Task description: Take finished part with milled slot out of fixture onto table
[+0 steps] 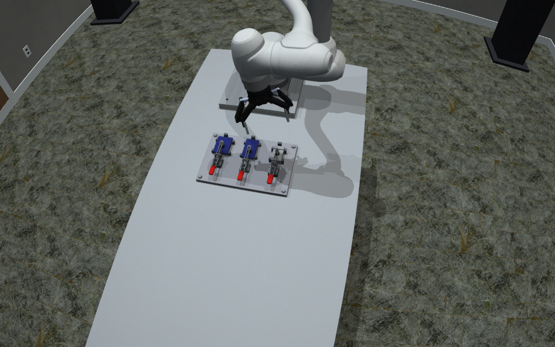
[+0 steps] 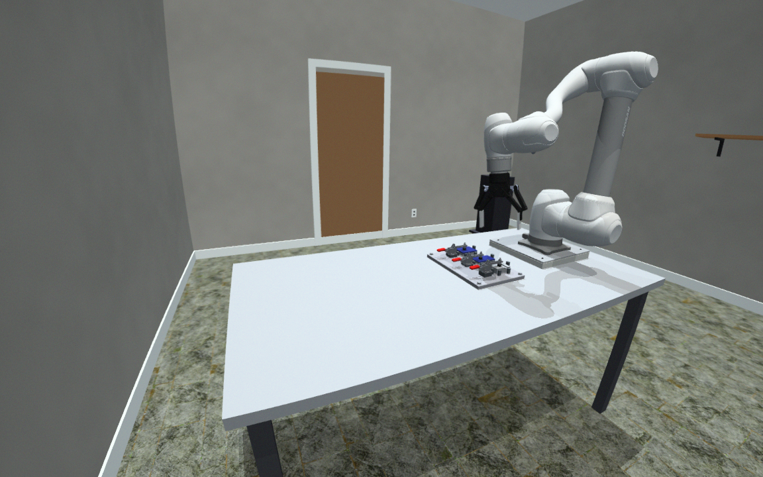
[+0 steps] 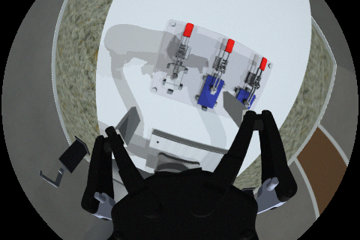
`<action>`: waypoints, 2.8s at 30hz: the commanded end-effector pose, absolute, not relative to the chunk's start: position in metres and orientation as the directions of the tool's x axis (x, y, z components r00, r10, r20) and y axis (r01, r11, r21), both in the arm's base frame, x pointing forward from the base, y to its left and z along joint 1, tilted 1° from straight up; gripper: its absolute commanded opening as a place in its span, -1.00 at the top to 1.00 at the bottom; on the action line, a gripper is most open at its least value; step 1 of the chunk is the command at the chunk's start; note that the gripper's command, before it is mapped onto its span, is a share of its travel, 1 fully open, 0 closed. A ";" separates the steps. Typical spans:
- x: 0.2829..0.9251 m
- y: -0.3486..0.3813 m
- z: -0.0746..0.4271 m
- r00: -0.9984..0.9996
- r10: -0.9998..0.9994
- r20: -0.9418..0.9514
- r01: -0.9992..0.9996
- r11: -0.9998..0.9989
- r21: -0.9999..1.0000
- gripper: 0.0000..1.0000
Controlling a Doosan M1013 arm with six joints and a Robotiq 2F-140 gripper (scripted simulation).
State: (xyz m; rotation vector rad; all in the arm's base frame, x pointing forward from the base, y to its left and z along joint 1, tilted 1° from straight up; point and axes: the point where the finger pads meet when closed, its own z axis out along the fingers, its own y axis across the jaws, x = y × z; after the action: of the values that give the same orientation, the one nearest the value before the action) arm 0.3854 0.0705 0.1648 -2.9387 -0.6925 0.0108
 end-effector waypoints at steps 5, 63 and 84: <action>0.387 0.079 0.170 0.941 0.339 0.004 0.338 -0.937 -0.090 -1.00; 0.392 0.107 0.187 1.000 -0.007 0.018 -0.007 -1.000 0.000 -1.00; 0.392 0.107 0.187 1.000 -0.007 0.018 -0.007 -1.000 0.000 1.00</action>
State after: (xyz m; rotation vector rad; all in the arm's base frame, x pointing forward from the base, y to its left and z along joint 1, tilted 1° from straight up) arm 0.3921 0.1067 0.1866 -3.1418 0.0113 -0.0281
